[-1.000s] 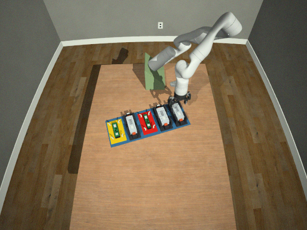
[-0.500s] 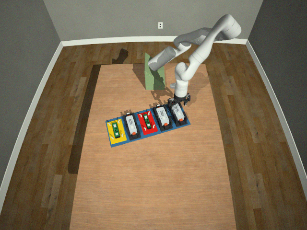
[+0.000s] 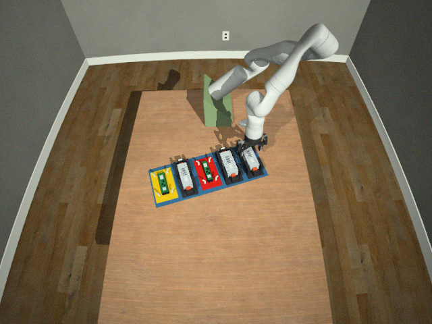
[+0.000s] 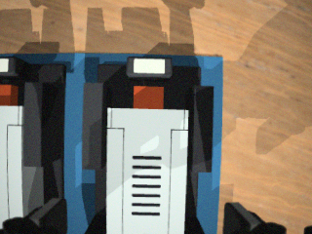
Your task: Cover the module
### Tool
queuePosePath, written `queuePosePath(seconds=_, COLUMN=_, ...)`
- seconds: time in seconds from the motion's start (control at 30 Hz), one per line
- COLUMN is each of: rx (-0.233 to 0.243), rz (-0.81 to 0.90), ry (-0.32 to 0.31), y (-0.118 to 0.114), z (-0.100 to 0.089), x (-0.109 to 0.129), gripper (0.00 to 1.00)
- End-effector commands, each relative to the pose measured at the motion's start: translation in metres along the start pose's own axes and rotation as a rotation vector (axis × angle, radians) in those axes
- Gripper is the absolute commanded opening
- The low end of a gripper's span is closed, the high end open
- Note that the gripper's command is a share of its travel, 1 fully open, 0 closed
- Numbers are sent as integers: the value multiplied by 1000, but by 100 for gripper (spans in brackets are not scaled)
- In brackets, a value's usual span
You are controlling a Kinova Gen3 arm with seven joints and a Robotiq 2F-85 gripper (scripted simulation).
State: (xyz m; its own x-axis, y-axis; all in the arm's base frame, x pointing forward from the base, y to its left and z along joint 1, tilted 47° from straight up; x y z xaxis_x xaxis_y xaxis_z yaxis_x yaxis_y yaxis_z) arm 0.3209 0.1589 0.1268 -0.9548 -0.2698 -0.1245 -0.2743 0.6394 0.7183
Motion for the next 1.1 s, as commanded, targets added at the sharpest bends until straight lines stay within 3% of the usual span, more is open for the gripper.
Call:
queuePosePath(seconds=0.0, rx=1, rz=0, ry=-1, y=0, z=2, x=0, gripper=100)
queuePosePath(seconds=1.07, rx=1, rz=0, ry=-1, y=0, z=20, x=0, gripper=100)
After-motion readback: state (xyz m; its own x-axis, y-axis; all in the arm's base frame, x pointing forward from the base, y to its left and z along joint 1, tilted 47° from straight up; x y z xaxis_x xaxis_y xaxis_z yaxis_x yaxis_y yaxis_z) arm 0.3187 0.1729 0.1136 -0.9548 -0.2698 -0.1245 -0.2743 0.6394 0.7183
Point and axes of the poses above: the point where the finger pads meet when closed, its own z axis out along the fingers, its own y axis across the jaws, x = y × z, the point moved 7 cm from there along -z, back along the fingers, and after that the axes turned 7 degrees about z, right-handed, at the moved point
